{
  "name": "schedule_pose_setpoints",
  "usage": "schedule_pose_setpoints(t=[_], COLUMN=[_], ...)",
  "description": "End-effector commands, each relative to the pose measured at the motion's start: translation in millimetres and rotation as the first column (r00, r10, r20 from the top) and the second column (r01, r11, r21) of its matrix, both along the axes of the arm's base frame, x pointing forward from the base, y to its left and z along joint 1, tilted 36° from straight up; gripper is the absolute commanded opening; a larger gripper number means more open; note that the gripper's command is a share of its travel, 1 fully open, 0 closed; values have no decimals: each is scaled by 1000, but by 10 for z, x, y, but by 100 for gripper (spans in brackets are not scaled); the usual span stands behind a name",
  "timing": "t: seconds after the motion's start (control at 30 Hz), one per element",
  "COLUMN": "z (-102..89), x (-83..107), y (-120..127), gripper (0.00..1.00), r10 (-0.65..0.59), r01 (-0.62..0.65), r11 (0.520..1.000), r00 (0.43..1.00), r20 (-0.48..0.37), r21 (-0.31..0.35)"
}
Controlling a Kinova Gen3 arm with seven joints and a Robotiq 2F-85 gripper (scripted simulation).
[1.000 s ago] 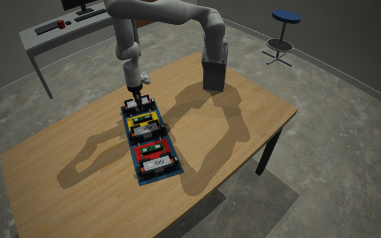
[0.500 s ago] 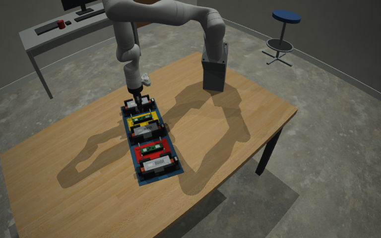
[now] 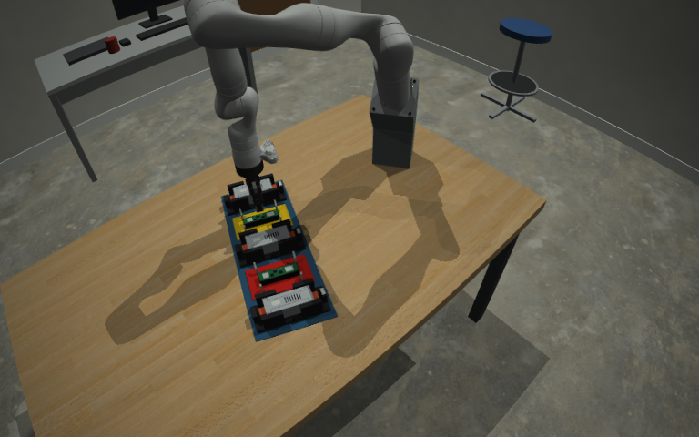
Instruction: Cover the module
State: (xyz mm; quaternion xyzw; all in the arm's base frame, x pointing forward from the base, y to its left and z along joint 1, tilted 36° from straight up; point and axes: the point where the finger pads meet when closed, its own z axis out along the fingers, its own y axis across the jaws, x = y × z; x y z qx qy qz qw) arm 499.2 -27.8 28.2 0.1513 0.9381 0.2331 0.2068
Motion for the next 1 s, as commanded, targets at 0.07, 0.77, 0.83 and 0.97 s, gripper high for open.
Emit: schedule_pose_setpoints(t=[0.07, 0.77, 0.83, 0.97], z=[-95, -229, -229, -229], x=[67, 146, 146, 146], y=[47, 108, 108, 108], gripper=[100, 100, 100, 100], r10=[9, 11, 11, 11], r01=[-9, -11, -11, -11], r11=[1000, 1000, 1000, 1000], r00=[1000, 1000, 1000, 1000], r20=[5, 6, 6, 6], r21=[-8, -10, -10, -10])
